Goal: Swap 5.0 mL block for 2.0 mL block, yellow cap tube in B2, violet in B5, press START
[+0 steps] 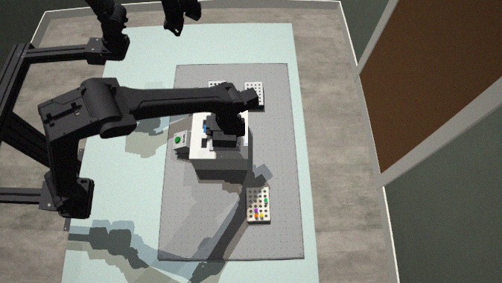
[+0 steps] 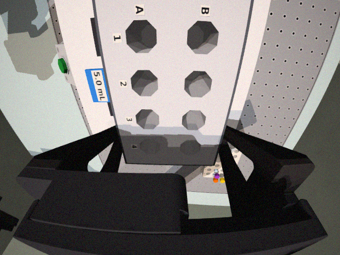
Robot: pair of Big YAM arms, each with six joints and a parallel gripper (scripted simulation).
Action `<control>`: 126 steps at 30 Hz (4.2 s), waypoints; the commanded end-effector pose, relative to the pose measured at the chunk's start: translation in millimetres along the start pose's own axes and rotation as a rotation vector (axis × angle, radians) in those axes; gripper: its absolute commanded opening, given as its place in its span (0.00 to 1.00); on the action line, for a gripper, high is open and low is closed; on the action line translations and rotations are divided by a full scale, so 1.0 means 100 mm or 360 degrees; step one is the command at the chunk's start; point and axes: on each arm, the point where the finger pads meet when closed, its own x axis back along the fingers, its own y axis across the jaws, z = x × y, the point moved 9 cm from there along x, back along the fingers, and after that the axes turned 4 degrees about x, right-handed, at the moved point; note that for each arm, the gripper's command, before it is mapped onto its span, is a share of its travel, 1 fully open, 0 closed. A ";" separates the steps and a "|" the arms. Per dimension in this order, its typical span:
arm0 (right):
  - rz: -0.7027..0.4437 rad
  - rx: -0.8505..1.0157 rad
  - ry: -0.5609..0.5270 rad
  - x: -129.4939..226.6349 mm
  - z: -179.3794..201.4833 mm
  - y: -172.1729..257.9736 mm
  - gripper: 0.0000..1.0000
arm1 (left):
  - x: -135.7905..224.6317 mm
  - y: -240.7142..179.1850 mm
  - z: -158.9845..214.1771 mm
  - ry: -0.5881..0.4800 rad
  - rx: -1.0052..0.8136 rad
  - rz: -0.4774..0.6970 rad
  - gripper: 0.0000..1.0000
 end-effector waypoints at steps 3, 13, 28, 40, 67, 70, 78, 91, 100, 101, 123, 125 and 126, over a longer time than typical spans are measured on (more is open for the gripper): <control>0.0186 0.0020 -0.0111 0.51 -0.20 -0.29 0.00 | 0.12 0.02 -0.18 -0.0071 -0.0018 -0.0003 0.00; 0.0113 0.0038 -0.0075 0.25 -0.17 -0.18 0.00 | 0.11 0.01 -0.17 -0.0067 -0.0020 -0.0003 0.00; 0.0138 0.0031 -0.0088 0.51 -0.11 -0.15 0.00 | 0.11 0.01 -0.17 -0.0061 -0.0022 -0.0004 0.00; 0.0151 0.0026 -0.0096 0.55 -0.10 -0.15 0.00 | 0.10 0.01 -0.16 -0.0057 -0.0023 -0.0004 0.00; 0.0200 0.0008 -0.0126 0.76 -0.19 -0.20 0.00 | 0.09 0.01 -0.15 -0.0049 -0.0026 -0.0005 0.00; 0.0193 0.0021 -0.0122 0.68 -0.18 -0.18 0.00 | 0.09 0.01 -0.15 -0.0048 -0.0026 -0.0005 0.00; 0.0129 0.0008 -0.0087 0.42 -0.05 -0.16 0.00 | 0.09 0.01 -0.15 -0.0047 -0.0027 -0.0005 0.00; 0.0092 0.0039 -0.0069 0.39 -0.17 -0.18 0.00 | 0.09 0.00 -0.14 -0.0044 -0.0028 -0.0005 0.00; 0.0195 -0.0001 -0.0124 0.64 -0.22 -0.24 0.00 | 0.09 0.00 -0.14 -0.0042 -0.0029 -0.0004 0.00; 0.0203 -0.0003 -0.0128 0.66 -0.21 -0.25 0.00 | 0.09 0.00 -0.14 -0.0042 -0.0029 -0.0004 0.00; 0.0226 -0.0016 -0.0135 0.85 -0.15 -0.29 0.00 | 0.09 0.00 -0.13 -0.0038 -0.0031 -0.0003 0.00; 0.0216 -0.0011 -0.0130 0.83 -0.15 -0.26 0.00 | 0.09 0.00 -0.13 -0.0037 -0.0031 -0.0003 0.00; 0.0209 -0.0008 -0.0126 0.81 -0.15 -0.25 0.00 | 0.09 0.00 -0.13 -0.0037 -0.0031 -0.0003 0.00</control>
